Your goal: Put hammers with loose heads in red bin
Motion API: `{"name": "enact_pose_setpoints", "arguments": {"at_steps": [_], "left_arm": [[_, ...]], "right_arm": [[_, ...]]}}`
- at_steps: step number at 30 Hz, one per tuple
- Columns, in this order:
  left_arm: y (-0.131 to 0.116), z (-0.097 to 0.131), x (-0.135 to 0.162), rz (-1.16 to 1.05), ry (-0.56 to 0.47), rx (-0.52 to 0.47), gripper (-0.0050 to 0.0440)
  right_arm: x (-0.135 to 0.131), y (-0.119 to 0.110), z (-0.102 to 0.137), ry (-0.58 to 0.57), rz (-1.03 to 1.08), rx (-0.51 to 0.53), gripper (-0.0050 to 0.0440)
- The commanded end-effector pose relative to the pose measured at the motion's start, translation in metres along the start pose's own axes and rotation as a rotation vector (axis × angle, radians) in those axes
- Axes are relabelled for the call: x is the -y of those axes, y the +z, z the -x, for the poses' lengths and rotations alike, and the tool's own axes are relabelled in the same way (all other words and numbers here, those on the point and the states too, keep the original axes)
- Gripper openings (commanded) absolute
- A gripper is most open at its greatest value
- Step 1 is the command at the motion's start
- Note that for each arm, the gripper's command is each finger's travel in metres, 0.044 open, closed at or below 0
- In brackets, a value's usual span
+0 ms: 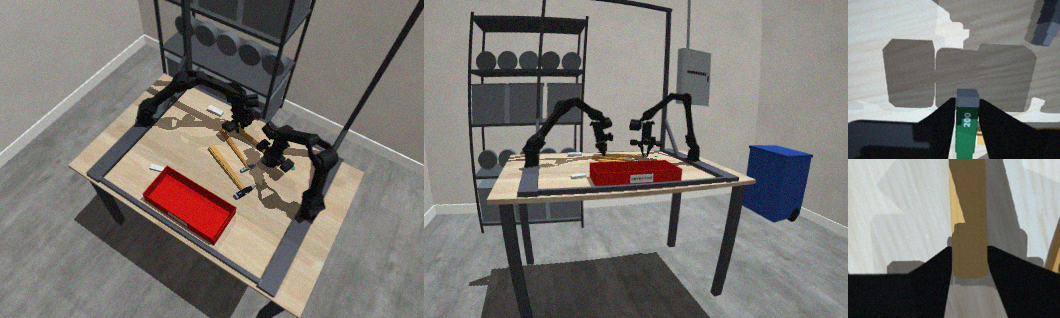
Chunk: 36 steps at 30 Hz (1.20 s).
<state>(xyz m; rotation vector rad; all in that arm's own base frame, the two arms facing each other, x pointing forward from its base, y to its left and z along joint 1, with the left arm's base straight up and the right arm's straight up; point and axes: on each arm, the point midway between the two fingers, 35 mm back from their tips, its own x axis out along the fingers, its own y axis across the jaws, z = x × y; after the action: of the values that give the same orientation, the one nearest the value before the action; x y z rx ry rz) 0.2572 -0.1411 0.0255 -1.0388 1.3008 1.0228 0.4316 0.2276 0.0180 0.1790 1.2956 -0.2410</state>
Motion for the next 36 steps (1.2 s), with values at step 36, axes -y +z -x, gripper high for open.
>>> {"name": "enact_pose_setpoints", "arguments": {"at_steps": [36], "left_arm": [[-0.029,0.056,-0.012,-0.862,-0.161,0.145,0.024]], "right_arm": [[0.078,0.066,0.164,0.31,0.171,0.391,0.0258]]}}
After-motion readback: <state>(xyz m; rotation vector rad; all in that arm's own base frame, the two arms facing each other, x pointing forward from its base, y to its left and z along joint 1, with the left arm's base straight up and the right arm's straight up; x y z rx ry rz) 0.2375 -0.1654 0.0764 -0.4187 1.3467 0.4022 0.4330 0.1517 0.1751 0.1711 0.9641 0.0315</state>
